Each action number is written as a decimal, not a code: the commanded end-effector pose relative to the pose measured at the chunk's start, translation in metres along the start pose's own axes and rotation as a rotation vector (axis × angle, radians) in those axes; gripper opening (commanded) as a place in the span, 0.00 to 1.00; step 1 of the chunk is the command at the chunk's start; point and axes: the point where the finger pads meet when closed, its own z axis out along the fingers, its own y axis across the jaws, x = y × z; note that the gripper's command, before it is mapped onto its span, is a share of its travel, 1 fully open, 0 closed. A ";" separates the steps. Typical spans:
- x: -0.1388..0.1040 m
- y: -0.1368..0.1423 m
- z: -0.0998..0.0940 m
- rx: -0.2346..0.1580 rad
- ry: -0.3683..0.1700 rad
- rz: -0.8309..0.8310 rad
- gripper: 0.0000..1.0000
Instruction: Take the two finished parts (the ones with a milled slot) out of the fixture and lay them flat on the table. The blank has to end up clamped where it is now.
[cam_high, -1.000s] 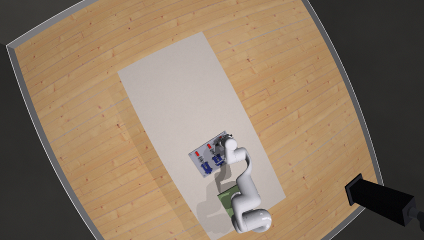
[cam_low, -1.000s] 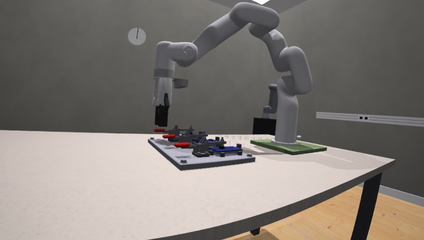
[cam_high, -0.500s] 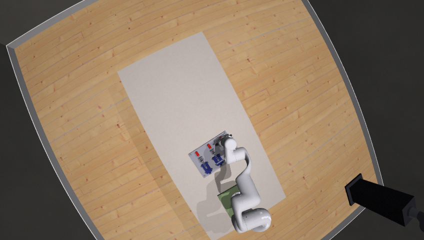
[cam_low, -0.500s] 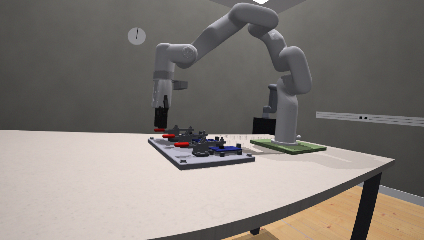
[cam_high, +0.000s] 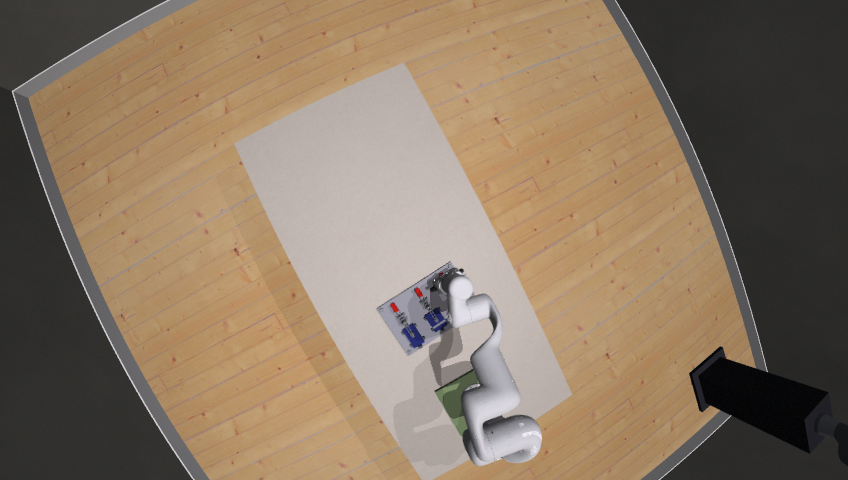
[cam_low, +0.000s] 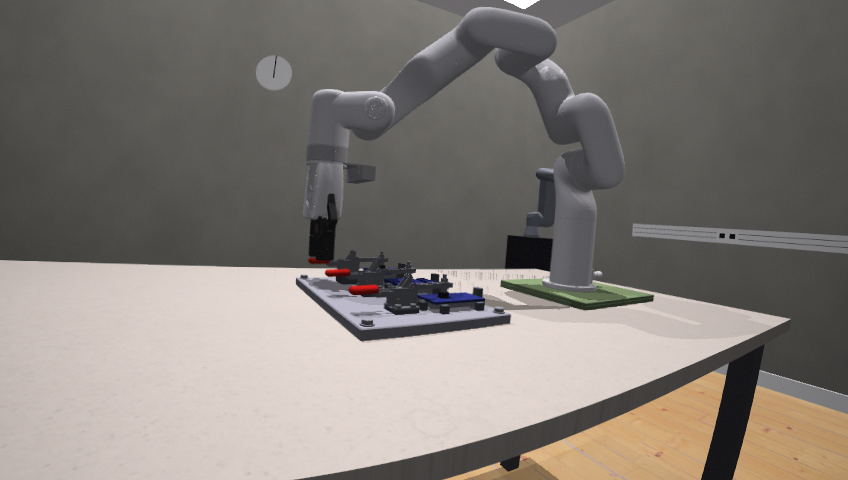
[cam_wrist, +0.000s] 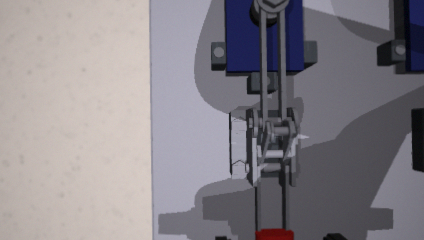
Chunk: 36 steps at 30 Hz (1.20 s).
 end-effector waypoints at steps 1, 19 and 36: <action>-0.002 0.000 0.006 0.001 -0.004 0.000 0.48; -0.003 0.000 0.020 0.001 -0.004 0.000 0.48; -0.003 0.000 0.020 0.001 -0.004 0.000 0.00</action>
